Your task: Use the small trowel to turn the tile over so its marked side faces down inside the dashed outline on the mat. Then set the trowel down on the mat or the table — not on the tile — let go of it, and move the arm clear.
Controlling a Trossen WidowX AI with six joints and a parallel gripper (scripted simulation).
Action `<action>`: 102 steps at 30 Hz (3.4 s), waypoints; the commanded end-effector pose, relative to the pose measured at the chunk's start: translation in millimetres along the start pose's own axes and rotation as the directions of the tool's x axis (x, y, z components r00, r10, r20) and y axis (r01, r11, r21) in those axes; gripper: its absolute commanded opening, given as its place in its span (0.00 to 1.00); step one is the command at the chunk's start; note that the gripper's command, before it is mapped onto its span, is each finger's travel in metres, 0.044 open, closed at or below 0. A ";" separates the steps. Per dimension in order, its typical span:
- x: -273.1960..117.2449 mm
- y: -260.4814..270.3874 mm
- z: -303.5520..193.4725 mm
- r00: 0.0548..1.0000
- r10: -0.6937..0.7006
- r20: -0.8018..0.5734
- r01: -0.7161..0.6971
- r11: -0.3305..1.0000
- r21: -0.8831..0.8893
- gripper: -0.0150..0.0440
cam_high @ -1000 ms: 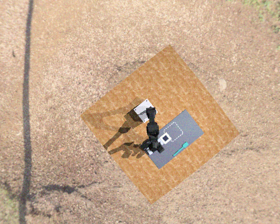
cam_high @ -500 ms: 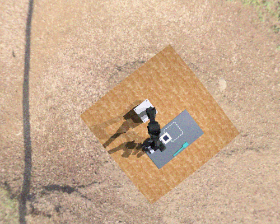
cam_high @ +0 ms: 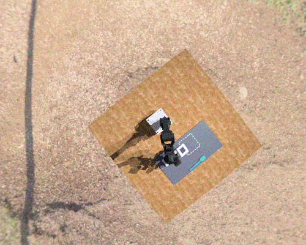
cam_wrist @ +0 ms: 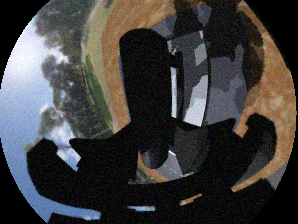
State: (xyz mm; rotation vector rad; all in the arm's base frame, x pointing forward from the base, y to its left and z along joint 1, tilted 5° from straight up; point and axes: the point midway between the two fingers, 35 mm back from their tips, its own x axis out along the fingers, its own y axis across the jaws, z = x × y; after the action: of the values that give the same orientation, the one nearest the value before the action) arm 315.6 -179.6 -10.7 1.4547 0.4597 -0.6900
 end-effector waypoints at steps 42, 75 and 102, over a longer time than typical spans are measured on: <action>-20.7 32.1 -75.6 1.000 0.027 -0.005 -0.027 1.000 0.001 0.25; -40.7 54.9 -14.7 1.000 0.028 -0.001 -0.028 1.000 -0.003 0.25; -40.7 54.9 -14.7 1.000 0.028 -0.001 -0.028 1.000 -0.003 0.25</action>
State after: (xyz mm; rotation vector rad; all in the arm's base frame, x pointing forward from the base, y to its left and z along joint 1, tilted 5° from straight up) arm 321.6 -159.2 51.6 1.4623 0.4484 -0.6812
